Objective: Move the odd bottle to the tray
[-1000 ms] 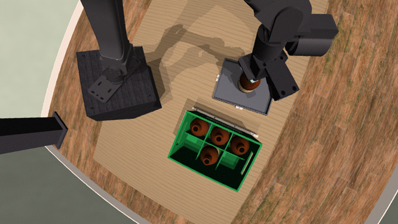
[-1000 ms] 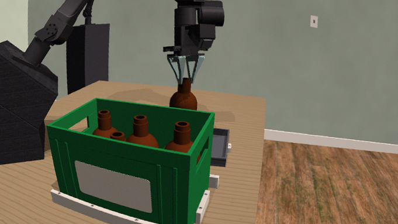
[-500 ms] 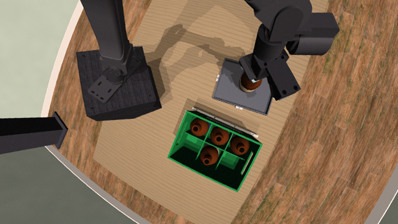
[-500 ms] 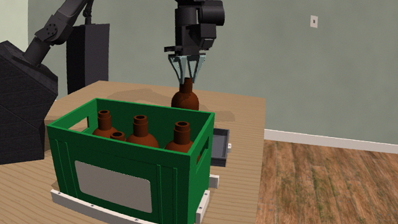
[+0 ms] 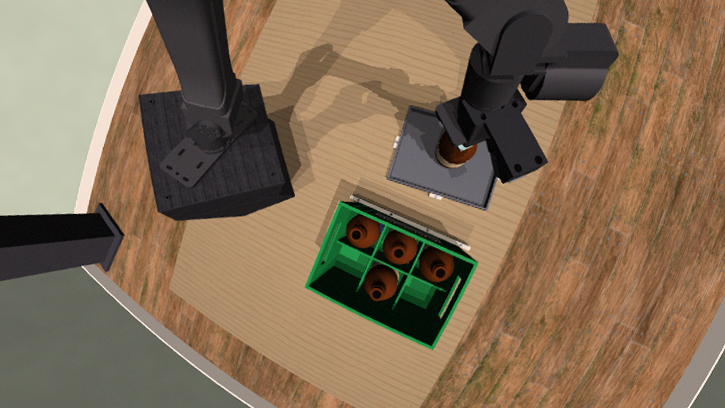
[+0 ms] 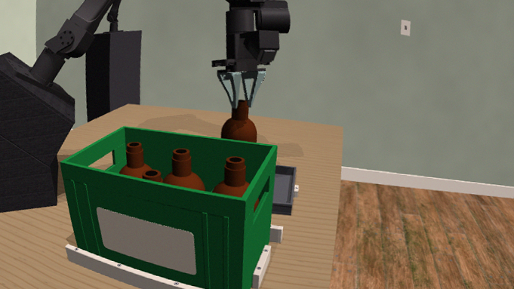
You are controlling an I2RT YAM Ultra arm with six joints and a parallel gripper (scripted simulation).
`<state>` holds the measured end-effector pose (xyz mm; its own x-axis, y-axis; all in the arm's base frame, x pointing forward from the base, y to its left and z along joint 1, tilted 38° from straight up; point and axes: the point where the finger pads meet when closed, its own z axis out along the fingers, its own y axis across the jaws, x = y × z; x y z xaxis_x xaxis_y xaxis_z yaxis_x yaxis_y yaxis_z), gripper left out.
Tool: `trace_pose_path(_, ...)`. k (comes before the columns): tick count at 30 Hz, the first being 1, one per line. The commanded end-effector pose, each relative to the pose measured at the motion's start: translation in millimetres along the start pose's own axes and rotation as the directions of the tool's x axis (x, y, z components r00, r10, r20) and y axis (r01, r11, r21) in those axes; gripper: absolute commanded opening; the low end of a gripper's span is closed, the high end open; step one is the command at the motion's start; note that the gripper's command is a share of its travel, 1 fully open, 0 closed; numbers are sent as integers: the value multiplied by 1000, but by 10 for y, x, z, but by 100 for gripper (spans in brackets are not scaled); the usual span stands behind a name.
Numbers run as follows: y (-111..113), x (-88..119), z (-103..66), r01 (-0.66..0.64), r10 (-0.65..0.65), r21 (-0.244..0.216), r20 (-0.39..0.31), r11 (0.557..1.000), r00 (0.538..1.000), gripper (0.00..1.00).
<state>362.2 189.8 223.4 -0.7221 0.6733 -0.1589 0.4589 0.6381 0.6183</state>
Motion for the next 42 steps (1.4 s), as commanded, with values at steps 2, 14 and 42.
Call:
trace_pose_path(2, 143, -101, -151, -2, 4, -49, 46, 999, 999, 0)
trace_pose_path(14, 143, -101, -151, -2, 4, -49, 46, 999, 999, 0)
trace_pose_path(42, 117, -97, -120, -3, 5, -42, 44, 999, 999, 0)
